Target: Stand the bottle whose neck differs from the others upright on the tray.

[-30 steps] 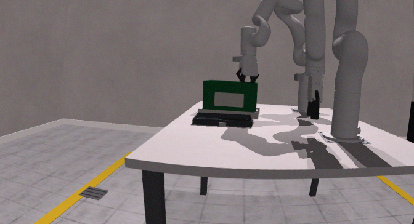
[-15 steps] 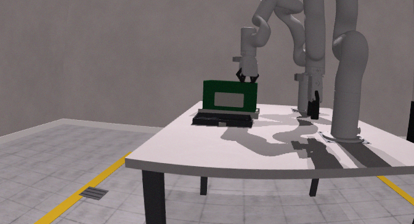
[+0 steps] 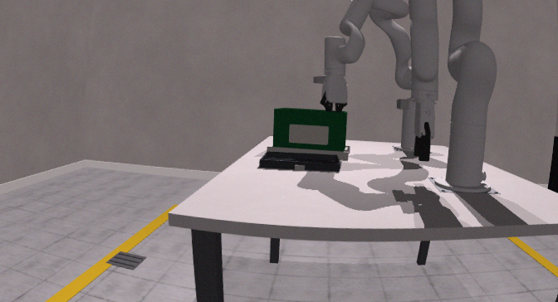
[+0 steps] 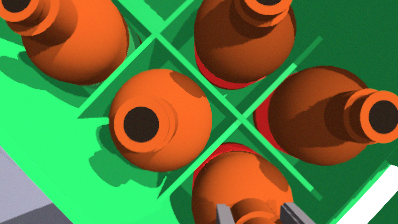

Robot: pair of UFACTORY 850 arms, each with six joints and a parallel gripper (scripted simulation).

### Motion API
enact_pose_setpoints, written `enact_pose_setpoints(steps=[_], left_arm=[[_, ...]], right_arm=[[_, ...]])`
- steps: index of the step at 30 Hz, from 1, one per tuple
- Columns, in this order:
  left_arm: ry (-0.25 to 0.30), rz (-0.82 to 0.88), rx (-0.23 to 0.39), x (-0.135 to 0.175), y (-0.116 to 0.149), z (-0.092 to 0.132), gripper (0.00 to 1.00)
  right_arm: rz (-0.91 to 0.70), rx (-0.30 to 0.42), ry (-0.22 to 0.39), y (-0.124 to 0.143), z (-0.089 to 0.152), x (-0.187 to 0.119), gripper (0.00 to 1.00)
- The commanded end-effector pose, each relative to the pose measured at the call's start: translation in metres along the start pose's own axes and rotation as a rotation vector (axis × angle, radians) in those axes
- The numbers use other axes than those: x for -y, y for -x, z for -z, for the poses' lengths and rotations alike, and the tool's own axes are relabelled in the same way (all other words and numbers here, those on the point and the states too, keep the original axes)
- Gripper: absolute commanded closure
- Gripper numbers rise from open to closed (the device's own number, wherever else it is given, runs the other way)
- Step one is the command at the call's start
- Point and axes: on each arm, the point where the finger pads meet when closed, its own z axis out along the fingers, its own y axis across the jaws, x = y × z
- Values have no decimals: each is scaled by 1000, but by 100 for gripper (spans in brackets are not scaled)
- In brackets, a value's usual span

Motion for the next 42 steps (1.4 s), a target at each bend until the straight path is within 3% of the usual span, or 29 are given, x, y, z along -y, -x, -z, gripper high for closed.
enact_pose_setpoints(steps=[1, 34, 35, 42], left_arm=[[0, 0, -1, 0, -1, 0, 0], [0, 0, -1, 0, -1, 0, 0], [0, 0, -1, 0, -1, 0, 0], [0, 0, -1, 0, -1, 0, 0]], right_arm=[[0, 0, -2, 0, 1, 1, 100], [0, 0, -2, 0, 1, 1, 100], [0, 0, -2, 0, 1, 1, 34], [0, 0, -2, 0, 1, 1, 34]])
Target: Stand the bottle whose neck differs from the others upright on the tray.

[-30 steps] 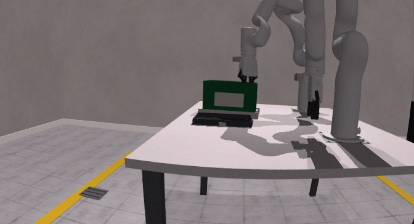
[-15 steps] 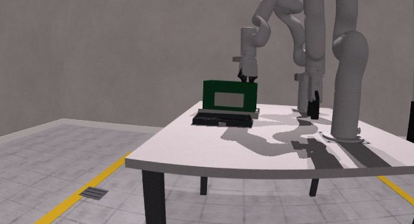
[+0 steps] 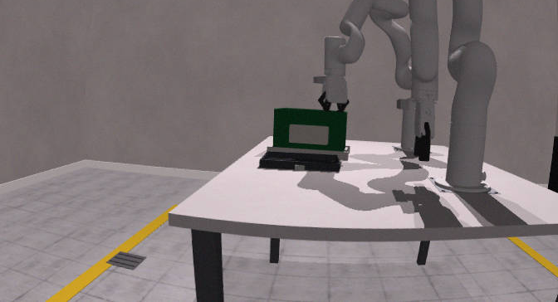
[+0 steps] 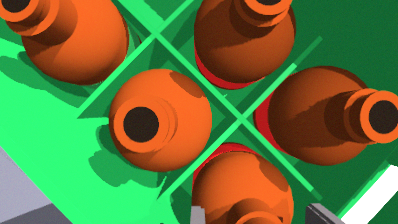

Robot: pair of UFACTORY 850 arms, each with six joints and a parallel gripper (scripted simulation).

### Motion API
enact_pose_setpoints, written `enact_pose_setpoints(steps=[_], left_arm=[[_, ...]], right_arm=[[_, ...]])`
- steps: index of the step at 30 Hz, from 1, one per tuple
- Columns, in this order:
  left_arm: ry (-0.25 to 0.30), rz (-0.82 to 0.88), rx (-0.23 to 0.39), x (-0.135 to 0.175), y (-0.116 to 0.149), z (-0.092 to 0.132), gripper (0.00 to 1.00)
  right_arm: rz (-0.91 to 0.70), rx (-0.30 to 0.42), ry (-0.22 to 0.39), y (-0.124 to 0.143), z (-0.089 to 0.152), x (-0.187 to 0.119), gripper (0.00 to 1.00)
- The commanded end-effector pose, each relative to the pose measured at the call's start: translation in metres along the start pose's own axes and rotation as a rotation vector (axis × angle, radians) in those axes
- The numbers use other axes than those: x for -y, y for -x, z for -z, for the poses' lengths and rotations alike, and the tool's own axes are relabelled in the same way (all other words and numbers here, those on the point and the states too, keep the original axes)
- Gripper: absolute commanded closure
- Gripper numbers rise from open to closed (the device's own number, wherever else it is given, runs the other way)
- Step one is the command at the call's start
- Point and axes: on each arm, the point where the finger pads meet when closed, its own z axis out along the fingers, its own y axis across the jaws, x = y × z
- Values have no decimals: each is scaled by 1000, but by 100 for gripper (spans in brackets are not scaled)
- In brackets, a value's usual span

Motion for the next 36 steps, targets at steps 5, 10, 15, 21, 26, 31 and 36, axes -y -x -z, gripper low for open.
enact_pose_setpoints(steps=[5, 10, 15, 21, 26, 31, 36], left_arm=[[0, 0, -1, 0, -1, 0, 0], [0, 0, -1, 0, -1, 0, 0], [0, 0, -1, 0, -1, 0, 0], [0, 0, -1, 0, -1, 0, 0], [0, 0, -1, 0, -1, 0, 0], [0, 0, -1, 0, -1, 0, 0], [0, 0, -1, 0, -1, 0, 0]], right_arm=[[0, 0, -2, 0, 1, 1, 34], [0, 0, -2, 0, 1, 1, 34], [0, 0, -2, 0, 1, 1, 34], [0, 0, -2, 0, 1, 1, 34], [0, 0, -2, 0, 1, 1, 34], [0, 0, -2, 0, 2, 1, 34], [0, 0, -2, 0, 8, 1, 34]])
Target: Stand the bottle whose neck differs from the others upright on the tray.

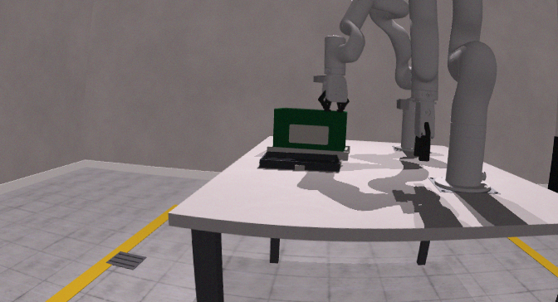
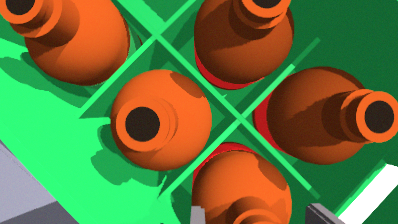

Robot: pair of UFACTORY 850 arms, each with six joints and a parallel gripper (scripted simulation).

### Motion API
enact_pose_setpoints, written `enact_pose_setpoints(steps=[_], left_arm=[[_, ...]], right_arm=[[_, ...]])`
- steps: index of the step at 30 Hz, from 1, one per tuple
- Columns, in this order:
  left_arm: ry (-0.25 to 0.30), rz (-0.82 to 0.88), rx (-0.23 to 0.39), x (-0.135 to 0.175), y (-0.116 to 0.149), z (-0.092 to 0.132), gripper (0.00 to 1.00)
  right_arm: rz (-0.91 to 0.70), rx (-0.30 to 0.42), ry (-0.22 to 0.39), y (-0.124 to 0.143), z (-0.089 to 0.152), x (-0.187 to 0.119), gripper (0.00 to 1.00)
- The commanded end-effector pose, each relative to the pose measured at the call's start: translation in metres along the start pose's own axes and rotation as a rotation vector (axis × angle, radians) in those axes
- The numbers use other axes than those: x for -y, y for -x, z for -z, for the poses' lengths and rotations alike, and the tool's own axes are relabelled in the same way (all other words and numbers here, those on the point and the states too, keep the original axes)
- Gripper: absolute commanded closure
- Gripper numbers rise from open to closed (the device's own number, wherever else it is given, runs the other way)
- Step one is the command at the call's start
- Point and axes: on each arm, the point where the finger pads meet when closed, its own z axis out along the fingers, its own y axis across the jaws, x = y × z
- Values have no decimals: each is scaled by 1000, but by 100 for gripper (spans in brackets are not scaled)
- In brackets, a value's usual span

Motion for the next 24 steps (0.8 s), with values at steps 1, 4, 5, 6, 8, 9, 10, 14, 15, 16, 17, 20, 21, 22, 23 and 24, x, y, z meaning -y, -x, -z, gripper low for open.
enact_pose_setpoints(steps=[1, 4, 5, 6, 8, 9, 10, 14, 15, 16, 17, 20, 21, 22, 23, 24], left_arm=[[0, 0, -1, 0, -1, 0, 0], [0, 0, -1, 0, -1, 0, 0], [0, 0, -1, 0, -1, 0, 0], [0, 0, -1, 0, -1, 0, 0], [0, 0, -1, 0, -1, 0, 0], [0, 0, -1, 0, -1, 0, 0], [0, 0, -1, 0, -1, 0, 0], [0, 0, -1, 0, -1, 0, 0], [0, 0, -1, 0, -1, 0, 0], [0, 0, -1, 0, -1, 0, 0], [0, 0, -1, 0, -1, 0, 0], [0, 0, -1, 0, -1, 0, 0], [0, 0, -1, 0, -1, 0, 0], [0, 0, -1, 0, -1, 0, 0], [0, 0, -1, 0, -1, 0, 0], [0, 0, -1, 0, -1, 0, 0]], right_arm=[[0, 0, -2, 0, 6, 1, 34], [0, 0, -2, 0, 13, 1, 34], [0, 0, -2, 0, 13, 1, 34], [0, 0, -2, 0, 13, 1, 34], [0, 0, -2, 0, 19, 1, 34], [0, 0, -2, 0, 22, 1, 34], [0, 0, -2, 0, 25, 1, 34], [0, 0, -2, 0, 39, 1, 34], [0, 0, -2, 0, 43, 1, 34], [0, 0, -2, 0, 46, 1, 34], [0, 0, -2, 0, 50, 1, 34], [0, 0, -2, 0, 59, 1, 34], [0, 0, -2, 0, 62, 1, 34], [0, 0, -2, 0, 62, 1, 34], [0, 0, -2, 0, 62, 1, 34], [0, 0, -2, 0, 65, 1, 34]])
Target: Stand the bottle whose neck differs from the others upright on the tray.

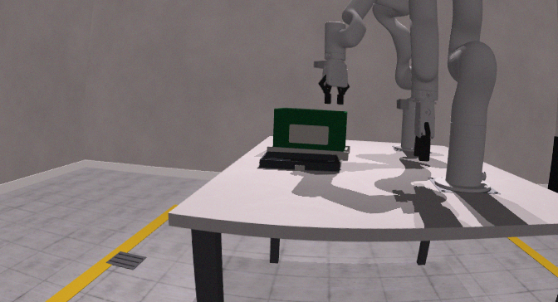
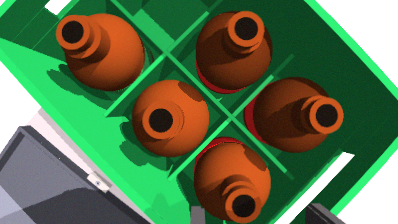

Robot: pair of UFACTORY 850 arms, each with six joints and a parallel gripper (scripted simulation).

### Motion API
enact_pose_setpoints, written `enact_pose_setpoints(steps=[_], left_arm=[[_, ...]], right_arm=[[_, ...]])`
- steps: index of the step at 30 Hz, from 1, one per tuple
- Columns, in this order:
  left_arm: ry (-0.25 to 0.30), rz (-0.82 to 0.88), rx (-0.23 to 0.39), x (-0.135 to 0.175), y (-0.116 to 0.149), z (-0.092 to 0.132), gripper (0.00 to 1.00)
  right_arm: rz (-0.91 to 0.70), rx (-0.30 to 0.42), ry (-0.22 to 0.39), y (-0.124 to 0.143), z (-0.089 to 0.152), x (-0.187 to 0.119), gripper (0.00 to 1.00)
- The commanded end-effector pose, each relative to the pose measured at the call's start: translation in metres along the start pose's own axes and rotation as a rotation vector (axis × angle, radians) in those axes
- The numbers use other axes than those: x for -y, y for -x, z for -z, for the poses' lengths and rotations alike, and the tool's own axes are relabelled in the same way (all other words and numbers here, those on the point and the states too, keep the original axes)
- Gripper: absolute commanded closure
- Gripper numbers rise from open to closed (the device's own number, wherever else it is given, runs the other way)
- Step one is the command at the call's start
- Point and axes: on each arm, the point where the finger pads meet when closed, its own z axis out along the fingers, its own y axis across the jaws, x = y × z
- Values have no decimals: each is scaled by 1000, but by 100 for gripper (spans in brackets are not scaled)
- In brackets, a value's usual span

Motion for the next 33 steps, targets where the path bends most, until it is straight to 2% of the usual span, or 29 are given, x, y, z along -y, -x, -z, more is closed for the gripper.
enact_pose_setpoints(steps=[1, 8, 17, 18, 33], left_arm=[[0, 0, -1, 0, -1, 0, 0], [0, 0, -1, 0, -1, 0, 0], [0, 0, -1, 0, -1, 0, 0], [0, 0, -1, 0, -1, 0, 0], [0, 0, -1, 0, -1, 0, 0]], right_arm=[[0, 0, -1, 0, 8, 0, 34], [0, 0, -1, 0, 20, 0, 34], [0, 0, -1, 0, 23, 0, 34], [0, 0, -1, 0, 23, 0, 100], [0, 0, -1, 0, 23, 0, 100]])
